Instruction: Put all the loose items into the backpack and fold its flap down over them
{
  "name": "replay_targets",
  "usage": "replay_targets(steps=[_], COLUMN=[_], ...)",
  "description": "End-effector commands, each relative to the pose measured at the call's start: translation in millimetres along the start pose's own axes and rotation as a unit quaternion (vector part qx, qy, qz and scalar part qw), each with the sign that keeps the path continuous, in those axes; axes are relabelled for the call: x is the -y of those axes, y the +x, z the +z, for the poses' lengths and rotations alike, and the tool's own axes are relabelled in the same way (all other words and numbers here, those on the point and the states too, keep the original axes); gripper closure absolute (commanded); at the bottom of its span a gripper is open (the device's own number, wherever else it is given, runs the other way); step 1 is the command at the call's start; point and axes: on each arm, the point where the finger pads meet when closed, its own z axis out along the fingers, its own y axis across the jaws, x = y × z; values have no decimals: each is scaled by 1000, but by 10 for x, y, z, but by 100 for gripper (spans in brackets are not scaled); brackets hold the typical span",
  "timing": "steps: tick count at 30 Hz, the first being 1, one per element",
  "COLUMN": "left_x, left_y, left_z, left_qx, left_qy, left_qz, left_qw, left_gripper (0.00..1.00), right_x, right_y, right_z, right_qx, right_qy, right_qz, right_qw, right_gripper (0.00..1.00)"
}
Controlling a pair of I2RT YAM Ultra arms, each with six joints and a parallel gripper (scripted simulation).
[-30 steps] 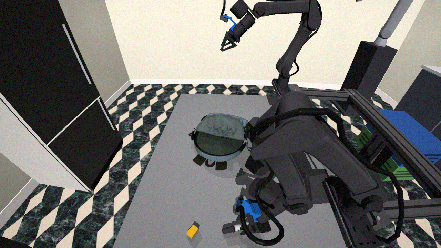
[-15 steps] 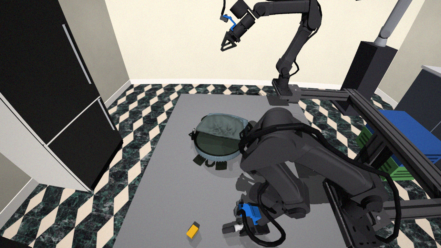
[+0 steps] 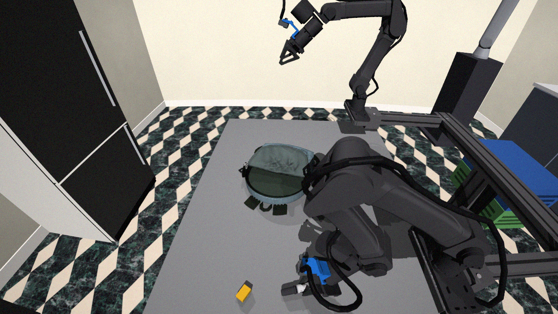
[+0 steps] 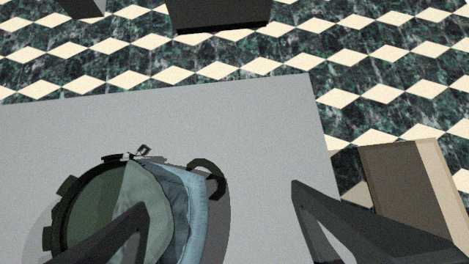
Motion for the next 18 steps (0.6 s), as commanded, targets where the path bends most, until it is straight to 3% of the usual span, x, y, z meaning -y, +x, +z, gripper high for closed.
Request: replay_targets(steps=[1, 6, 7, 18], left_x=[45, 7, -3, -49], left_y=[-14, 37, 50, 131], left_z=[41, -8, -18, -74], left_qx=[7, 2, 0, -10], left_qy=[0, -3, -3, -7], left_qz=[1, 2, 2, 6], left_qw=[1000, 1000, 1000, 1000], left_gripper=[76, 76, 85, 85], right_x=[3, 3, 3, 3], right_y=[-51, -51, -51, -51], right_z=[-32, -32, -32, -32], right_qx=[9, 9, 9, 9], right_qy=[1, 1, 1, 1], right_qz=[0, 0, 0, 0], right_qw=[1000, 1000, 1000, 1000], right_gripper=[10, 10, 10, 10])
